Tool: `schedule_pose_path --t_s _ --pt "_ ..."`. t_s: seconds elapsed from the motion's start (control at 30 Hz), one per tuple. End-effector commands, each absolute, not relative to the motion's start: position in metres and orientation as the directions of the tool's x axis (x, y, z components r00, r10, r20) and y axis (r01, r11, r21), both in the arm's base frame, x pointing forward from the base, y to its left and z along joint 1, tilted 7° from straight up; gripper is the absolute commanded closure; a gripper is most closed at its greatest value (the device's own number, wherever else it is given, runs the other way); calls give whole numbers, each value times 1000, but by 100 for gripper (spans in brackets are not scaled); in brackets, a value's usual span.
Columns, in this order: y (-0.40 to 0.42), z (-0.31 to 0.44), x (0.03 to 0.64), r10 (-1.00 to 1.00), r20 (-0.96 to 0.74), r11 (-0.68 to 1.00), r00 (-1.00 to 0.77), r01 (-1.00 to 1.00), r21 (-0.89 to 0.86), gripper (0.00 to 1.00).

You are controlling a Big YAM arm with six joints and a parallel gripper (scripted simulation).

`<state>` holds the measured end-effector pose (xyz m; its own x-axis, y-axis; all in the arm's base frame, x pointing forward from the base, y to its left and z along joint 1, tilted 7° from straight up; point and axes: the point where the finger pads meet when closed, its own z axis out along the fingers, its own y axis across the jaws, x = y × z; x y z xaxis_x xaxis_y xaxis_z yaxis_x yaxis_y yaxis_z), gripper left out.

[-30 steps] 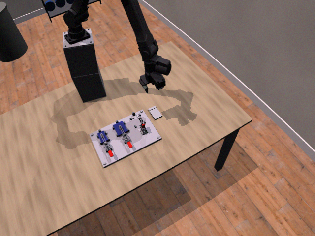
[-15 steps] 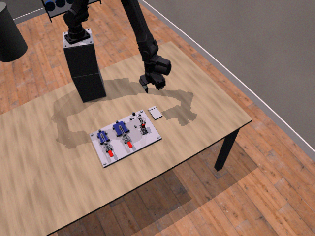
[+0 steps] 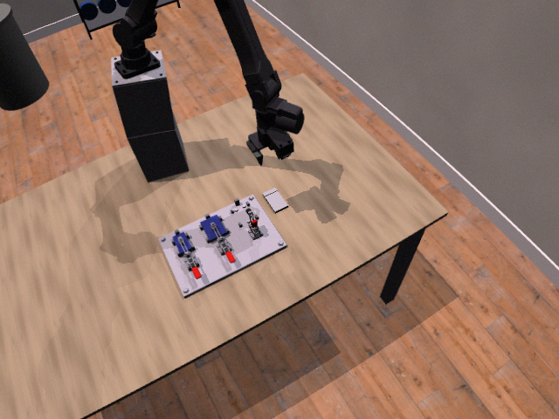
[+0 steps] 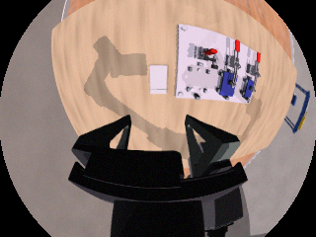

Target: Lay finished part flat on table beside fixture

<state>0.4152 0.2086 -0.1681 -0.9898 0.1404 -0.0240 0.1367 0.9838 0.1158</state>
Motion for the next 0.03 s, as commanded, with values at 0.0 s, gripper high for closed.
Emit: schedule_pose_path --t_s 0.0 --pt "203 -176 415 140 -15 984 -990 137 110 26"
